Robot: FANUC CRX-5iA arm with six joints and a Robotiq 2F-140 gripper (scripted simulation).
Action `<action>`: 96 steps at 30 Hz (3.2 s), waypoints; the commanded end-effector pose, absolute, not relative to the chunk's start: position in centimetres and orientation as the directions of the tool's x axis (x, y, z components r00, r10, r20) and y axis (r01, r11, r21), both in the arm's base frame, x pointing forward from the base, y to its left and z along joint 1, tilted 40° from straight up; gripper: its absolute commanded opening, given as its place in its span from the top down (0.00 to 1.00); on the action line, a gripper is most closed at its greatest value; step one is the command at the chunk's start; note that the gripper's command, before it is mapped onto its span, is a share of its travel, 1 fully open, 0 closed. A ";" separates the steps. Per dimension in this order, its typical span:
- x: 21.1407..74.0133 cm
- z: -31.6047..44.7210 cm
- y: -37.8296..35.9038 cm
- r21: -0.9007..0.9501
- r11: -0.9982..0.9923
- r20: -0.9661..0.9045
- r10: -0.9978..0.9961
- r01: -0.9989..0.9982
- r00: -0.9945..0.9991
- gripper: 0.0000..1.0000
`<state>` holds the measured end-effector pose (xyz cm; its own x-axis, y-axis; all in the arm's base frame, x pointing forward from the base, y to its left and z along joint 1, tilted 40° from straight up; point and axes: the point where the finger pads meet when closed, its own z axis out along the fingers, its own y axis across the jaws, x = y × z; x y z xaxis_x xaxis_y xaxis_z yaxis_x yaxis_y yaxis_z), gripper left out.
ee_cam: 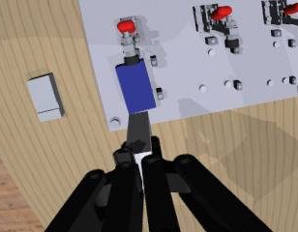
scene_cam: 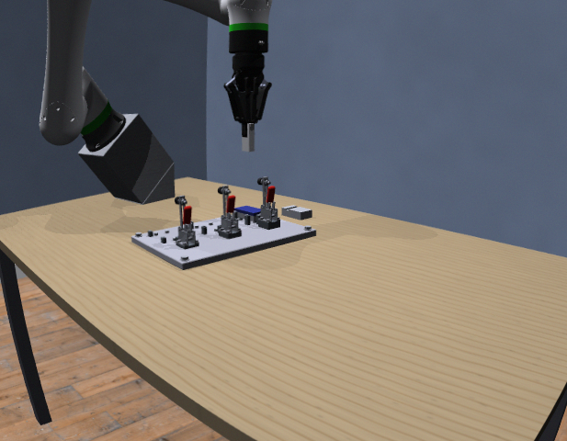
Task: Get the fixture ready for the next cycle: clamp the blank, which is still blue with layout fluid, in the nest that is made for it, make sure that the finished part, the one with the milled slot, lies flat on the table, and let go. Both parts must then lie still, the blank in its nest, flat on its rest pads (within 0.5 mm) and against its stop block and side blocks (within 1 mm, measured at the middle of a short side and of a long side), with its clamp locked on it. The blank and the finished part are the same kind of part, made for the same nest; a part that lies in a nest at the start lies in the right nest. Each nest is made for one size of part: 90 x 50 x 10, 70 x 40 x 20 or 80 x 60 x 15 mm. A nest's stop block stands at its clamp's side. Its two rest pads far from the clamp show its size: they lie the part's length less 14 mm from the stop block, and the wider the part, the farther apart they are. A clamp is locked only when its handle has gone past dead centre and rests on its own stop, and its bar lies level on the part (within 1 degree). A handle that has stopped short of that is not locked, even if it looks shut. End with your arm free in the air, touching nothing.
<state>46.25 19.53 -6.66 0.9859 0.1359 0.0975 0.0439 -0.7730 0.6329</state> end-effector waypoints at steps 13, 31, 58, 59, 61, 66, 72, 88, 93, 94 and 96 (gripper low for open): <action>47.9 -14.5 13.2 0.632 -0.773 0.098 0.136 0.044 0.986 1.00; 45.9 -16.2 12.0 0.632 -0.773 0.098 0.136 0.044 0.986 1.00; 40.9 -17.8 11.0 0.632 -0.773 0.098 0.136 0.044 0.986 1.00; 41.0 -18.1 10.8 0.632 -0.773 0.098 0.136 0.044 0.986 1.00; 41.1 -18.7 10.4 0.632 -0.773 0.098 0.136 0.044 0.986 1.00; 41.3 -19.6 9.6 0.632 -0.773 0.098 0.136 0.044 0.986 1.00; 41.3 -19.7 9.6 0.632 -0.773 0.098 0.136 0.044 0.986 1.00; 41.3 -19.8 9.4 0.632 -0.773 0.098 0.136 0.044 0.986 1.00; 41.4 -19.9 9.4 0.632 -0.773 0.098 0.136 0.044 0.986 1.00; 41.4 -20.0 9.3 0.632 -0.773 0.098 0.136 0.044 0.986 1.00; 41.4 -20.0 9.3 0.632 -0.773 0.098 0.136 0.044 0.986 1.00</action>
